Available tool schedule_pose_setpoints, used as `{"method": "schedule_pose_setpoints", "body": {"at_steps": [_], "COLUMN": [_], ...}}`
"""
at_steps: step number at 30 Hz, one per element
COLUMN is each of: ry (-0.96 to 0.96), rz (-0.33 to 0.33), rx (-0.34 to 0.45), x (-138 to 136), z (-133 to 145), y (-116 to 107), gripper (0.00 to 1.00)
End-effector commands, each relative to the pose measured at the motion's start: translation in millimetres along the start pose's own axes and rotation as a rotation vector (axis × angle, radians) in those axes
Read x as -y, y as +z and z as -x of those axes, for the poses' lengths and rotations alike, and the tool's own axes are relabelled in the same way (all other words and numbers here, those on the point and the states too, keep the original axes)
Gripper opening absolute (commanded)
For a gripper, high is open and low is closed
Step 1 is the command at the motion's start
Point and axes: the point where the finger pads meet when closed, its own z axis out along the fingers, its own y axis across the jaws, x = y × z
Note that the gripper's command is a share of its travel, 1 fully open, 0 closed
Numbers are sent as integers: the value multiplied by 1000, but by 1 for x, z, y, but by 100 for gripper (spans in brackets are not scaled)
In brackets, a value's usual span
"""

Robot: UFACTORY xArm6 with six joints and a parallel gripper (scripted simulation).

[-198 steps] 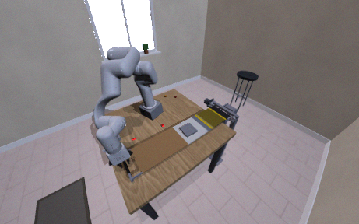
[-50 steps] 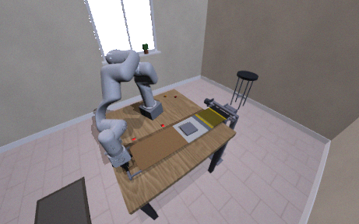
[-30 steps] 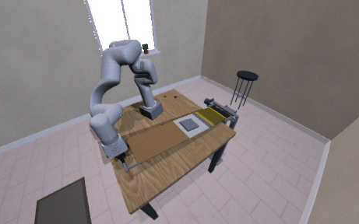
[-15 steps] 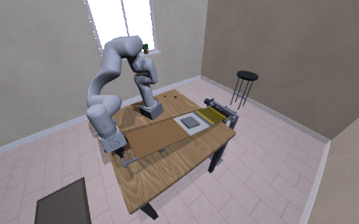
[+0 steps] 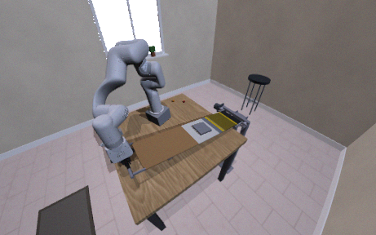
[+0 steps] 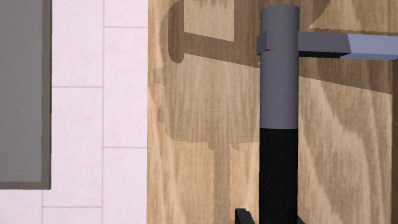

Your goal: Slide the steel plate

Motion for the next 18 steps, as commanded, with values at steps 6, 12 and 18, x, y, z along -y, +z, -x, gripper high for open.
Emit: {"method": "schedule_pose_setpoints", "body": {"at_steps": [6,12,18], "ry": [0,0,0], "rz": [-5,-5,-5], "rx": [5,5,5], "x": [-2,-2,1], "z": [2,2,2], "y": [-22,-22,-6], "gripper": [0,0,0]}}
